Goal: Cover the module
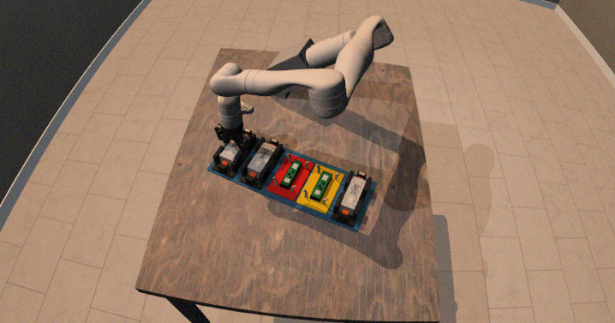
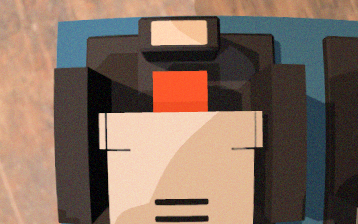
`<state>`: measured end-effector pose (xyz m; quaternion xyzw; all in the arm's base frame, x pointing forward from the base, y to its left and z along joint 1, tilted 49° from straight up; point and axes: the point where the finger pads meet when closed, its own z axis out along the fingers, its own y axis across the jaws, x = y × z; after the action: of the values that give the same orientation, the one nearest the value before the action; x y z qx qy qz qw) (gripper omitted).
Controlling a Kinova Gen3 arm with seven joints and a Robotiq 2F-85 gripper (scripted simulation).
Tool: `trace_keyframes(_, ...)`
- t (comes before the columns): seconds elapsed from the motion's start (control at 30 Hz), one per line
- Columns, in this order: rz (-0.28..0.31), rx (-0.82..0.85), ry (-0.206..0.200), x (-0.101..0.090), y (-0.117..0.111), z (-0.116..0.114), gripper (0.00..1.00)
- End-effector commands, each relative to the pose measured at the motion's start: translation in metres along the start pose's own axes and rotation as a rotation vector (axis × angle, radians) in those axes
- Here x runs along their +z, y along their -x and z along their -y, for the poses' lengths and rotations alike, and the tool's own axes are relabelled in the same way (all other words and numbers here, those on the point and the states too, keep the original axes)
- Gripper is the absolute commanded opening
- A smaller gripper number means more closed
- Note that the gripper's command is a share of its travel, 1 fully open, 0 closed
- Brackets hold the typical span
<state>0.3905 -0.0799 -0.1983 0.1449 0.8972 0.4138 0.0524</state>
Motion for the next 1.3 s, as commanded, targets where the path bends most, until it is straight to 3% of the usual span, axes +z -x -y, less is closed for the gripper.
trace_keyframes(0.0,0.001,0.0,-0.001,0.0,0.0,0.0,0.0)
trace_keyframes(1.03,0.001,0.0,-0.001,0.0,0.0,0.0,0.0)
trace_keyframes(1.27,0.001,0.0,-0.001,-0.021,0.0,0.0,0.0)
